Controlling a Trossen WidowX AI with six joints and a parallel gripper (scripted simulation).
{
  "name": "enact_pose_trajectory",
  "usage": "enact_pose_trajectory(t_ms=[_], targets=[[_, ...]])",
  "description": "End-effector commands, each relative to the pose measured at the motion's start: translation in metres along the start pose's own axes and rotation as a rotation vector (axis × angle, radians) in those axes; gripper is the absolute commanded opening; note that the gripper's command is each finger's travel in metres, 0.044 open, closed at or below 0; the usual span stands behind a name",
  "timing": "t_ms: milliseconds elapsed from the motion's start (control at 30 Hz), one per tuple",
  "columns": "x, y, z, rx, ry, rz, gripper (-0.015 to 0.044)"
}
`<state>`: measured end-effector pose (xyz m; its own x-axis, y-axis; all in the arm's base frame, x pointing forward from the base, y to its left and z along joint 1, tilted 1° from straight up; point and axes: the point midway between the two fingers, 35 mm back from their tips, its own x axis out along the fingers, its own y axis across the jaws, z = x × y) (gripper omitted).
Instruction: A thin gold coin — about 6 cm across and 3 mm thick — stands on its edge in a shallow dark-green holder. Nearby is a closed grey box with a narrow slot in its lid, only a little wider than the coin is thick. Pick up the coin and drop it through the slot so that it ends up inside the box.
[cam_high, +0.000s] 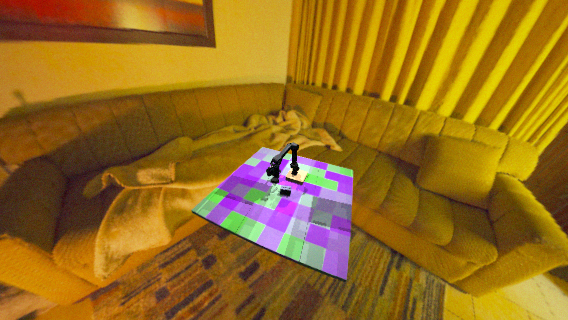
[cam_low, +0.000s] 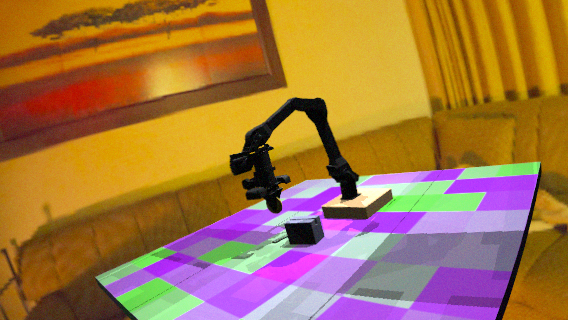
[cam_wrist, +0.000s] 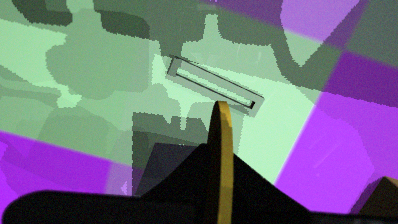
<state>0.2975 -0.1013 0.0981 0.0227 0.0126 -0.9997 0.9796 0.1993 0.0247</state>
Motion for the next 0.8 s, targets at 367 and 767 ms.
enact_pose_trajectory(t_ms=[367,767], targets=[[-0.001,0.009,-0.035,0.005,-0.003,-0.002,0.0000],[-0.001,0.013,-0.065,0.001,-0.003,-0.003,0.0000]])
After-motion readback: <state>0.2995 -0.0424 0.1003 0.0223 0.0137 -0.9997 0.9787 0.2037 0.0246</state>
